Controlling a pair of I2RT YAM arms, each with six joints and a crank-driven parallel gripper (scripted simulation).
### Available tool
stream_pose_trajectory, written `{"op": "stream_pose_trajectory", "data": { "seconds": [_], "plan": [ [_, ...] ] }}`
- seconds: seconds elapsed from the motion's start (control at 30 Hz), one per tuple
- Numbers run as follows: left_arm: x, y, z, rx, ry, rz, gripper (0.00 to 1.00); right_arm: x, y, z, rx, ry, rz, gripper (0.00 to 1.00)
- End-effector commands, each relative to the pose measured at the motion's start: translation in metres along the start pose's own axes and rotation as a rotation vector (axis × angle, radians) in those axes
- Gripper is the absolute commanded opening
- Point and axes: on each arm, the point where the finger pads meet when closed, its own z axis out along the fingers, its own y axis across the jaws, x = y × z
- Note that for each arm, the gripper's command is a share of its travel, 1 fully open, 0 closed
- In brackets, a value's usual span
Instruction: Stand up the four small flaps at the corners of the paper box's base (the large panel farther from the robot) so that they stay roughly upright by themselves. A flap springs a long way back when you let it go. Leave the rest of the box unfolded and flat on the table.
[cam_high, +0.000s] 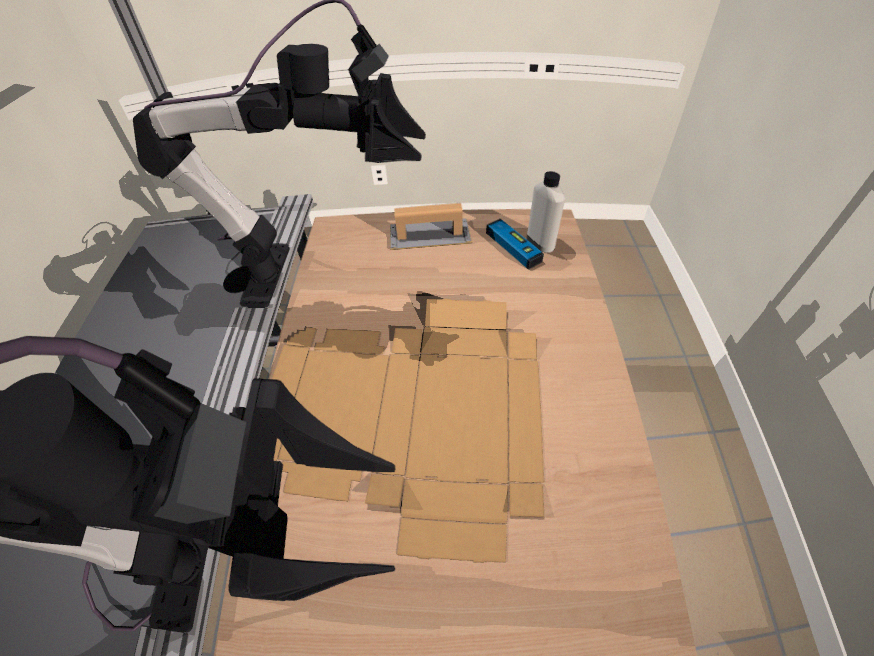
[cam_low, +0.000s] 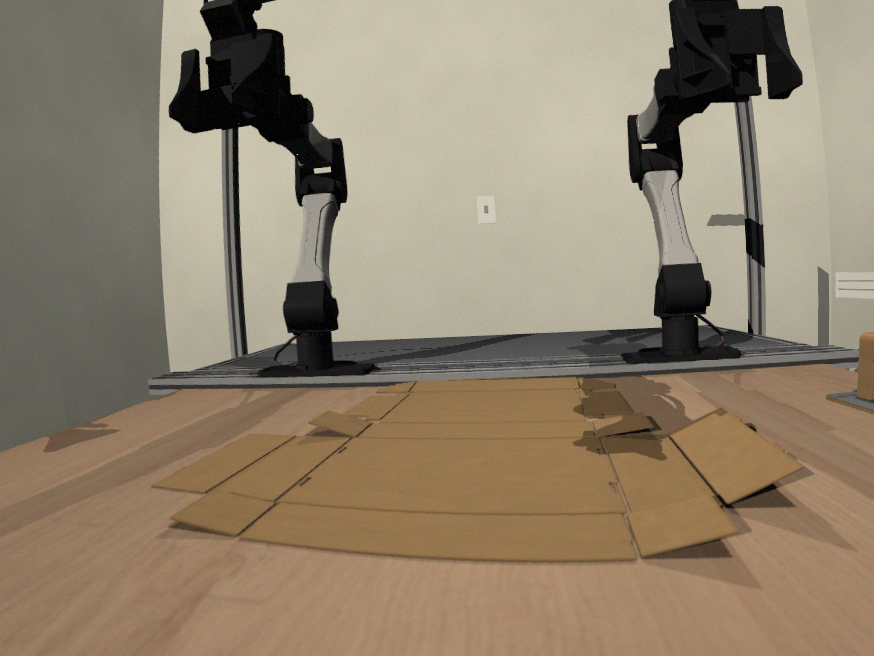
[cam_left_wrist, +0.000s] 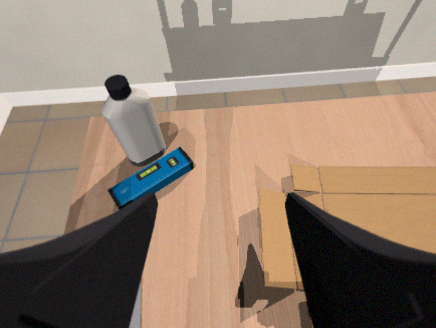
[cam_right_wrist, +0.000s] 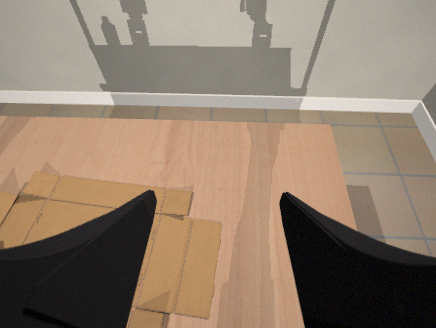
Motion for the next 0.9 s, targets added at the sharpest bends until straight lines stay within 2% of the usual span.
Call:
{"op": "stream_pose_trajectory", "data": {
  "seconds": [0.0,0.23,0.3,0.8,0.87],
  "plan": [
    [0.028,-0.011,0.0,-0.01,0.177,-0.023,0.81,0.043,0.008,-0.001,0.024,0.212,0.028,0.81],
    [0.08,-0.041,0.005,0.019,0.456,-0.04,0.81,0.097,0.031,-0.004,0.024,0.492,0.058,0.81],
    [0.08,-0.041,0.005,0.019,0.456,-0.04,0.81,0.097,0.031,-0.004,0.024,0.492,0.058,0.81],
    [0.192,-0.107,0.014,0.096,1.064,-0.083,0.81,0.216,0.083,-0.013,0.008,1.099,0.129,0.81],
    [0.192,-0.107,0.014,0.096,1.064,-0.083,0.81,0.216,0.083,-0.013,0.008,1.099,0.129,0.81]
  ]
}}
